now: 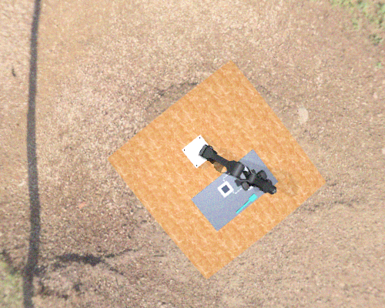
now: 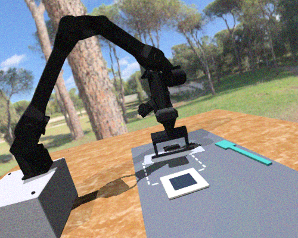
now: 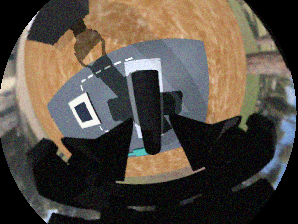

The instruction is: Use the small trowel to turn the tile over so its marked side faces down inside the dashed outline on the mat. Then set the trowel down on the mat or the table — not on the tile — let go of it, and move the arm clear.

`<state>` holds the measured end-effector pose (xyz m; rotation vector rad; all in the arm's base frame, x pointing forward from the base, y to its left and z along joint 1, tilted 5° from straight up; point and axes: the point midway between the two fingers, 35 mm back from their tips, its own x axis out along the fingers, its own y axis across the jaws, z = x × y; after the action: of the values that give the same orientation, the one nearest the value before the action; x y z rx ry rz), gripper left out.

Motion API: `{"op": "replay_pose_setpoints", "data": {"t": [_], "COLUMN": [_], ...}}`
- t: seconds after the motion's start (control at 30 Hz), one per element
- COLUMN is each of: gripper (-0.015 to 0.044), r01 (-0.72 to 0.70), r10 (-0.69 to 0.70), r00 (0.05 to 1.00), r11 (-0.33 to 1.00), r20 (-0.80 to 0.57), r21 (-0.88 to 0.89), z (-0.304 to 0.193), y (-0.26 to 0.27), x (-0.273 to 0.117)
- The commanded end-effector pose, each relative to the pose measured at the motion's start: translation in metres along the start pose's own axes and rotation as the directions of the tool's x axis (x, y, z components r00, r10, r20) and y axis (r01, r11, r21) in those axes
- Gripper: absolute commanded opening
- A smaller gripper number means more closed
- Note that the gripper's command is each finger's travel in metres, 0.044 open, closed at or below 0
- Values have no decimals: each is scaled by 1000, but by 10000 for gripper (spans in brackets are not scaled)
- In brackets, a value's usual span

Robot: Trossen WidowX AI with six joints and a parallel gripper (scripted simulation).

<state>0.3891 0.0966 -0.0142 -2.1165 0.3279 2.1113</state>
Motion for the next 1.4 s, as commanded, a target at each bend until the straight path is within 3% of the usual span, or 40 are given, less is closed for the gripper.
{"op": "replay_pose_setpoints", "data": {"t": [0.0,0.2,0.93,1.37], "gripper": [270,132,130,130], "r01": [1,1,1,2], "r10": [-1,-1,-1,-1], "r00": [1000,1000,1000,1000], "r11": [1000,1000,1000,932], "r20": [-1,-1,-1,-1], "r21": [-4,-4,1,363], "z": [0,0,0,0], "y": [0,0,0,0], "x": [5,5,5,5]}}
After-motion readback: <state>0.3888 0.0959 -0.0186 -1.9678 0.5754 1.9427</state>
